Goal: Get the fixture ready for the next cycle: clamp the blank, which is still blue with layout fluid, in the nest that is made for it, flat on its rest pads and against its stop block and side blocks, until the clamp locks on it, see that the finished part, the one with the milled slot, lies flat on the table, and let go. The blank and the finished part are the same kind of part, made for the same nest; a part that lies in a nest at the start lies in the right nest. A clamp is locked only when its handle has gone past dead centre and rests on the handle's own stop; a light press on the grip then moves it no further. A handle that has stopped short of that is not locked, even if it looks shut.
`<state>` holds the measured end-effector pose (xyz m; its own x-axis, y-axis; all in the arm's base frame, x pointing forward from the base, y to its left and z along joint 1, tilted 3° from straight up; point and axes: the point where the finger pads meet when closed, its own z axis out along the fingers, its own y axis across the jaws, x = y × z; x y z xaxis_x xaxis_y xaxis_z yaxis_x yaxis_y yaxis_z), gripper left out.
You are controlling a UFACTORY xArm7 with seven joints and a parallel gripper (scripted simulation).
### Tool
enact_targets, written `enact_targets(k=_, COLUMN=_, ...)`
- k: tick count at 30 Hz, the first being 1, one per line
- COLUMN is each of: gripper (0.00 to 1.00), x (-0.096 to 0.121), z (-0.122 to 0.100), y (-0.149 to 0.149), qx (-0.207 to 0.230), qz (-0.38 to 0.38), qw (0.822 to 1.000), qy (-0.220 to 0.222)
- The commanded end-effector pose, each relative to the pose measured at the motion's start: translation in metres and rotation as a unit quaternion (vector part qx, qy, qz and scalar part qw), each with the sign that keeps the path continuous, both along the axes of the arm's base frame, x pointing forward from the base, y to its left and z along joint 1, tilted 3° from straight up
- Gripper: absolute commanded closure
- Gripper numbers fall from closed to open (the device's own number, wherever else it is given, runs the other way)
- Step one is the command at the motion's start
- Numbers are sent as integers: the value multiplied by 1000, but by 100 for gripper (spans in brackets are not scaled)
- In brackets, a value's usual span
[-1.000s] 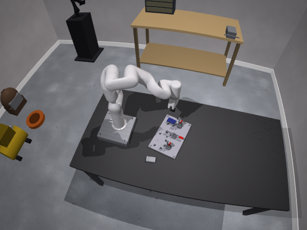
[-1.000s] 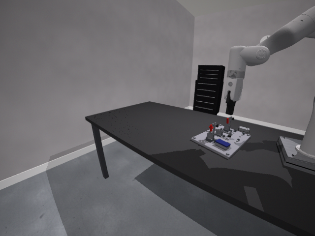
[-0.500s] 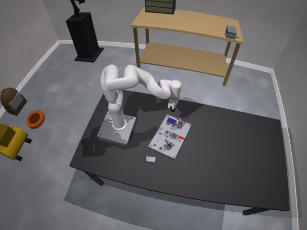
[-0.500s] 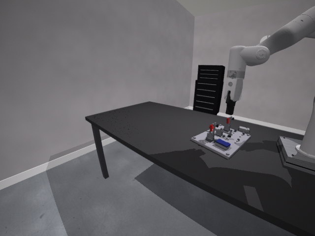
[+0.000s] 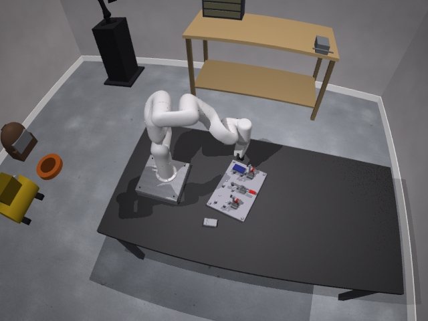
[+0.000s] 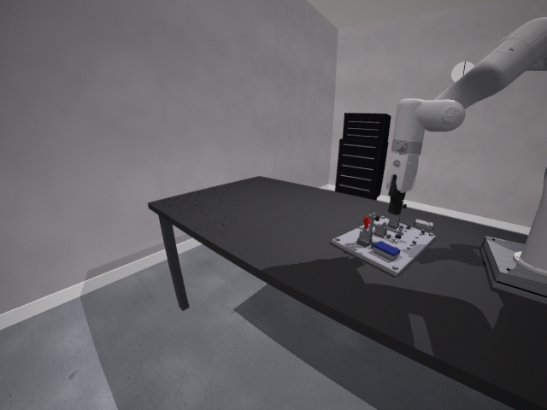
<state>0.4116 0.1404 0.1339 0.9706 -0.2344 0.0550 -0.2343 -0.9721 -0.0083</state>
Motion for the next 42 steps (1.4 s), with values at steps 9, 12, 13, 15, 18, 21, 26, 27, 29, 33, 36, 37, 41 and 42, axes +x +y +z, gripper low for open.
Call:
enact_targets(k=9, gripper=100, x=4, z=-87, y=0, qx=0, qz=0, qw=1000, qy=1)
enact_targets(k=12, gripper=100, x=2, z=-87, y=0, qx=0, qz=0, qw=1000, qy=1)
enact_targets(k=13, gripper=100, x=2, z=-87, y=0, qx=0, qz=0, qw=1000, qy=1)
enact_targets(k=15, gripper=100, x=1, z=-87, y=1, qx=0, qz=0, qw=1000, qy=1)
enact_targets(k=18, gripper=100, x=-7, z=-88, y=3, qx=0, qz=0, qw=1000, qy=1)
enact_targets(k=21, gripper=100, x=-18, z=-88, y=7, qx=0, qz=0, qw=1000, qy=1)
enact_targets(k=26, gripper=100, x=-42, z=-90, y=15, qx=0, qz=0, qw=1000, qy=1)
enact_targets(k=27, gripper=100, x=-47, z=-90, y=17, qx=0, qz=0, qw=1000, qy=1)
enact_targets(k=29, gripper=100, x=-55, z=-90, y=20, qx=0, qz=0, qw=1000, qy=1)
enact_targets(k=33, gripper=100, x=-61, z=-91, y=22, qx=0, qz=0, qw=1000, qy=1)
enact_targets(k=36, gripper=100, x=-66, z=-91, y=24, qx=0, qz=0, qw=1000, qy=1)
enact_targets(k=37, gripper=100, x=-67, z=-91, y=24, qx=0, qz=0, qw=1000, qy=1)
enact_targets(k=41, gripper=100, x=-67, z=-91, y=24, qx=0, qz=0, qw=1000, qy=1)
enact_targets(k=42, gripper=100, x=-67, z=-92, y=24, qx=0, qz=0, qw=1000, qy=1)
